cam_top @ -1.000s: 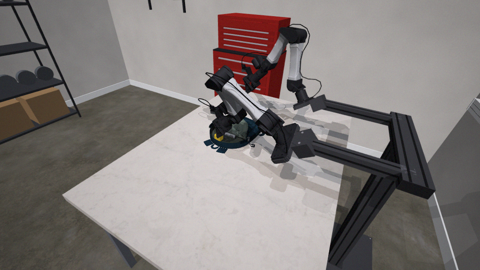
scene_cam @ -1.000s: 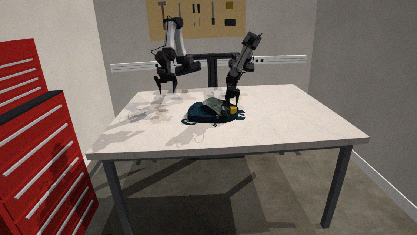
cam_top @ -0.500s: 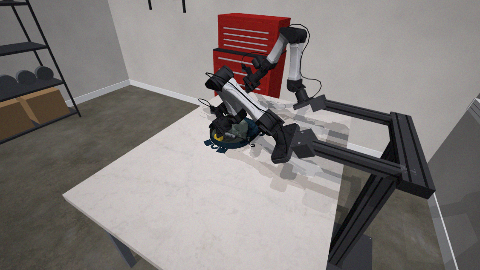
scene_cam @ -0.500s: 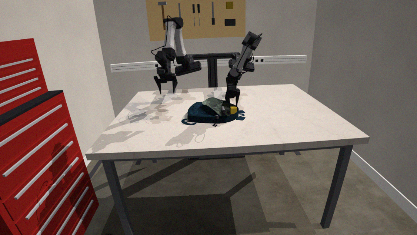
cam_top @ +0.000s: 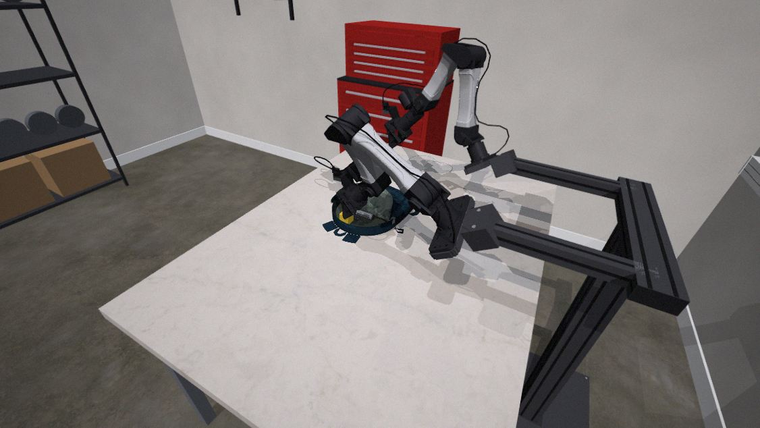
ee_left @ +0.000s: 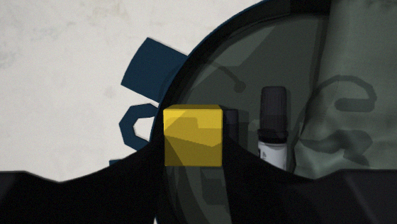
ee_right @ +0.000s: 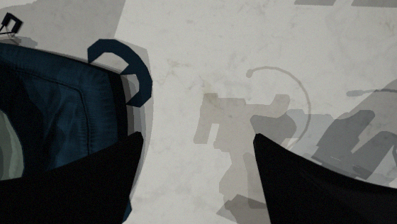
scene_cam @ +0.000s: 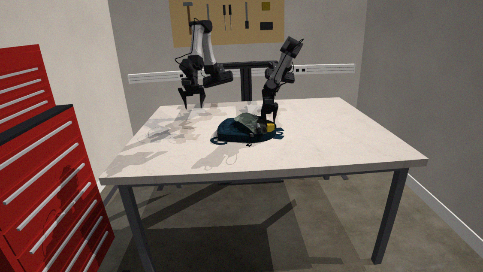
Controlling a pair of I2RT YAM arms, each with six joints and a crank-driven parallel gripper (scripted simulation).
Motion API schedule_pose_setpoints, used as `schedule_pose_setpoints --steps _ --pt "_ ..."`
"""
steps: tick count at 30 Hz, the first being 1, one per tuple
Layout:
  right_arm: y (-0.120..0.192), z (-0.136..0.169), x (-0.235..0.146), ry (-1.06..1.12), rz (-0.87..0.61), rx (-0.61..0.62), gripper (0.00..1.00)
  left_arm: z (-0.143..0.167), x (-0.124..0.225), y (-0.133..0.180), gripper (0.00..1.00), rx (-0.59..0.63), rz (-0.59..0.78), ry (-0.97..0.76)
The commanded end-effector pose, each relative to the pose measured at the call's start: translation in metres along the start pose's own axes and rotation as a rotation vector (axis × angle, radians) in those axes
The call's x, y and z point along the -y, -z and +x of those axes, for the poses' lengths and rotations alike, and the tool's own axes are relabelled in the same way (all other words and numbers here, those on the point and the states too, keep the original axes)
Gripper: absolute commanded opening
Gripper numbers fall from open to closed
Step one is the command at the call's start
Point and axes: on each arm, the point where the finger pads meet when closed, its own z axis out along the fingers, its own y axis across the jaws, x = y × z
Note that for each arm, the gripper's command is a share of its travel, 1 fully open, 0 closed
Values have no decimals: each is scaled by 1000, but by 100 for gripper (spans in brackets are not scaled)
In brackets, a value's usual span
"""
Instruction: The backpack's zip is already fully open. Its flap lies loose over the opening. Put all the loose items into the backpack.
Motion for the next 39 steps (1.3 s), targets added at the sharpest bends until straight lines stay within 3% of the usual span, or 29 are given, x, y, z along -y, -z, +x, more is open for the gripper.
schedule_pose_setpoints --steps 1,28,34,35,36,39 --pt "1 -7 0 5 0 19 90 18 -8 -1 37 -50 -21 -26" --pt "1 -7 0 5 0 19 90 18 -8 -1 37 -50 -21 -26" --pt "1 -7 0 5 0 19 90 -2 1 -4 37 -9 -8 -4" --pt "1 -7 0 5 0 19 90 9 -2 -7 37 -36 -21 -13" --pt "1 -7 0 5 0 19 90 -14 3 -1 37 31 -3 16" --pt "1 -7 0 5 0 19 90 -10 2 -2 37 19 -5 11"
